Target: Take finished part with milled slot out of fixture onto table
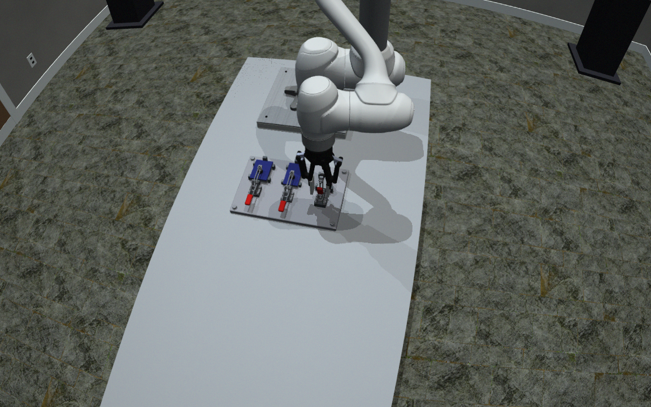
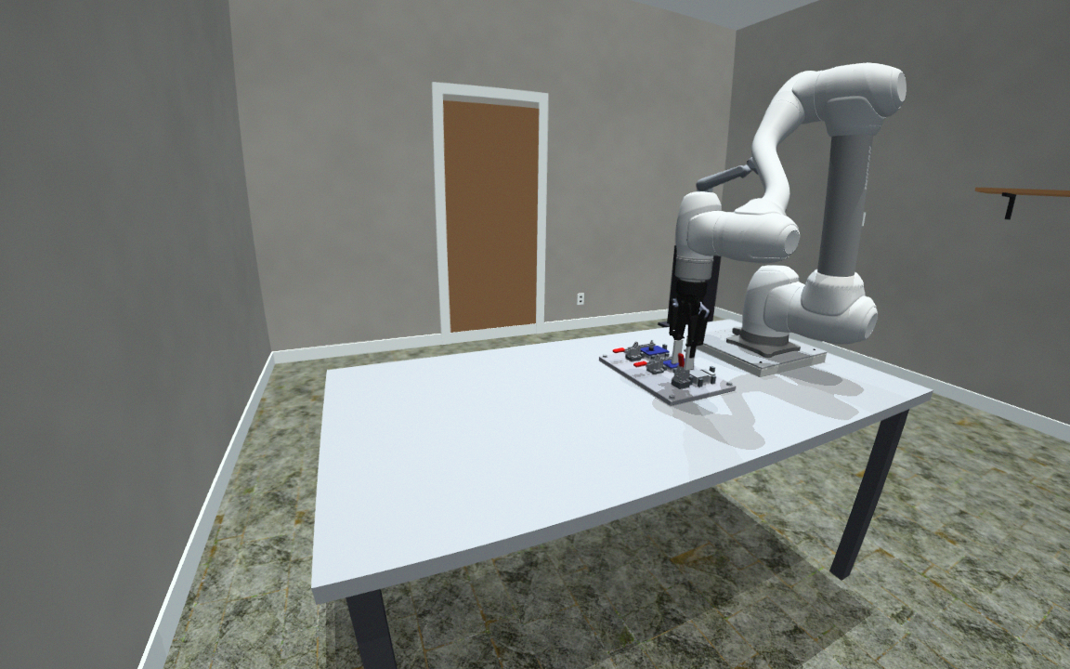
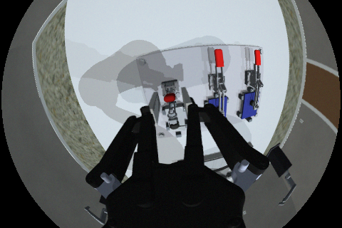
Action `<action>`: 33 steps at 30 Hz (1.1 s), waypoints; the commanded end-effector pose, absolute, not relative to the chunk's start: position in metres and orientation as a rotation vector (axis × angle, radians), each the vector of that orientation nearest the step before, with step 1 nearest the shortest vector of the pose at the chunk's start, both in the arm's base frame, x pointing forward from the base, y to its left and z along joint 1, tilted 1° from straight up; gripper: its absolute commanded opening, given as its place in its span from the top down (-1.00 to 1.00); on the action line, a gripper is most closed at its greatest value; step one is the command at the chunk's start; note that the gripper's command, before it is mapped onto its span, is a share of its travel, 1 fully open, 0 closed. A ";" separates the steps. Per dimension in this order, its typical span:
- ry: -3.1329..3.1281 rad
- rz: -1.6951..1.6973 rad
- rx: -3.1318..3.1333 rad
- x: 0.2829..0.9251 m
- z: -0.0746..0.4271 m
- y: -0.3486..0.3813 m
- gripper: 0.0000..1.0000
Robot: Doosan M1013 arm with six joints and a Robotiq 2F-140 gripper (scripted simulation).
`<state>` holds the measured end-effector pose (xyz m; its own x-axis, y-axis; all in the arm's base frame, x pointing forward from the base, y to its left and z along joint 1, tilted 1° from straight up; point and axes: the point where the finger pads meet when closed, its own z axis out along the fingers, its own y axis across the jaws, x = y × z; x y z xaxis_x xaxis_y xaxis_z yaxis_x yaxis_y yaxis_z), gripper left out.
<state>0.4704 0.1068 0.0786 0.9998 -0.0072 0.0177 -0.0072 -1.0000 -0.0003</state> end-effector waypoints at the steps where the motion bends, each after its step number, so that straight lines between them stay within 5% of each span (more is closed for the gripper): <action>1: 0.011 -0.028 -3.141 0.470 0.079 0.107 0.44; 33: 0.011 -0.028 -3.141 0.470 0.088 0.107 0.44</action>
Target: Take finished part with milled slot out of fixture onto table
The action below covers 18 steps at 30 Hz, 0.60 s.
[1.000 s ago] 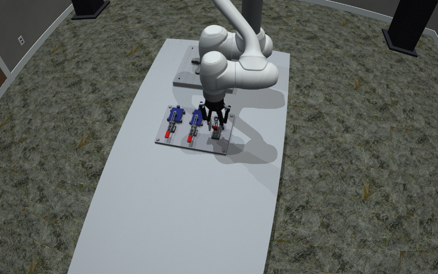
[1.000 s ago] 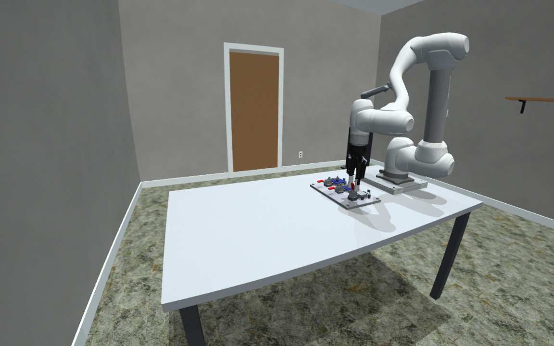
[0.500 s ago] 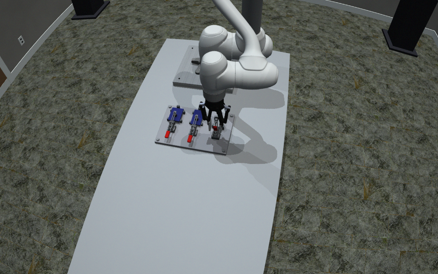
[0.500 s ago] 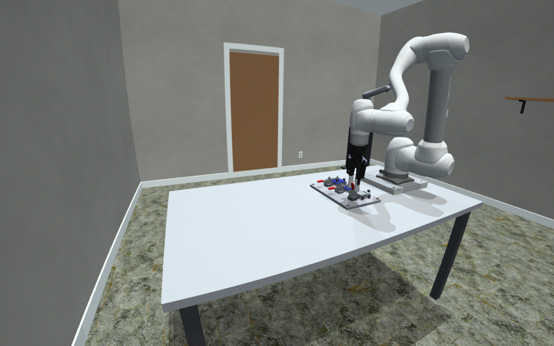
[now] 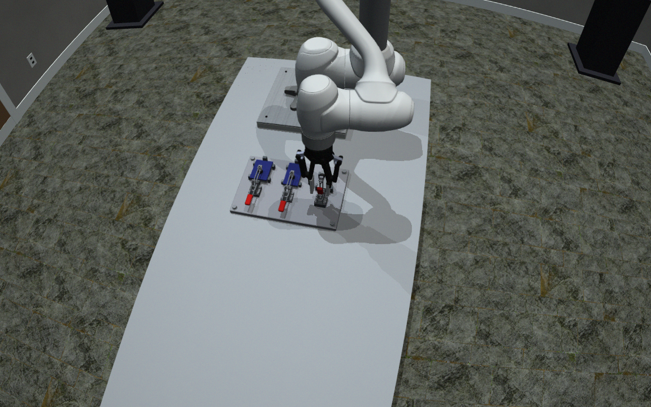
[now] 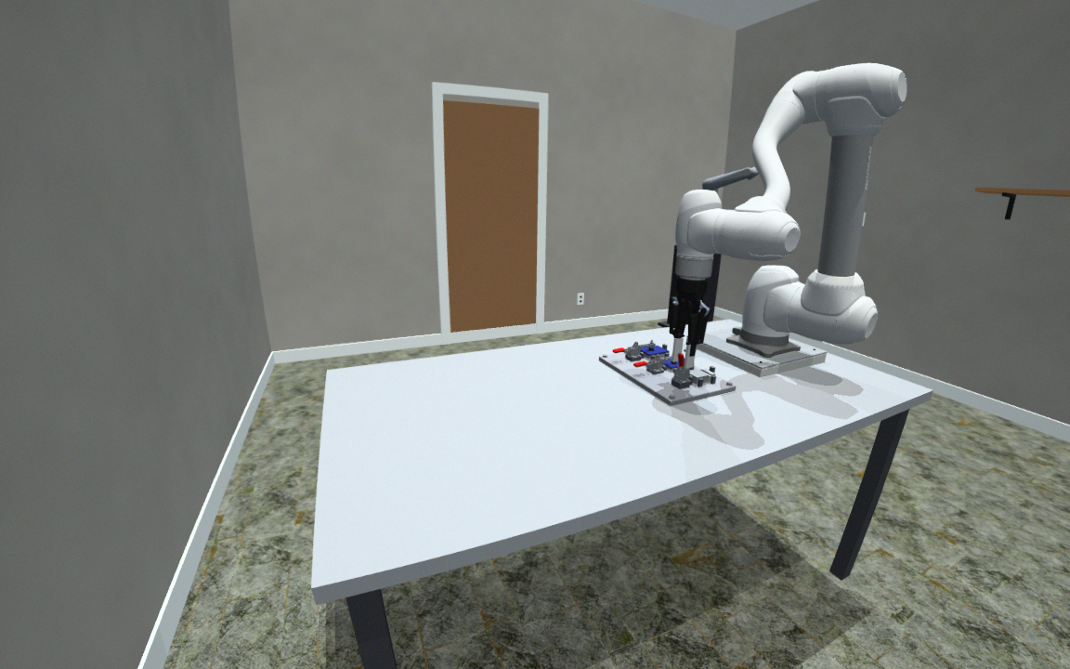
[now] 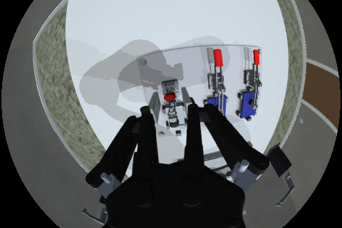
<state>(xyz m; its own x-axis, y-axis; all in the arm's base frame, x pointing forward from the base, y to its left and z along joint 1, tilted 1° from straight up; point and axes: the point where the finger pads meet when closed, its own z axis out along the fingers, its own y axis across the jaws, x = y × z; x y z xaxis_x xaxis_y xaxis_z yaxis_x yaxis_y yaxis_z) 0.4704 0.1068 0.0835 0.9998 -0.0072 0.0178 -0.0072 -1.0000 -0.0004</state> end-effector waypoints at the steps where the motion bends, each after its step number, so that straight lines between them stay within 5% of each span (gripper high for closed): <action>1: 0.011 -0.028 -3.141 0.470 0.091 0.107 0.44; 18: 0.011 -0.028 -3.141 0.470 0.128 0.107 0.44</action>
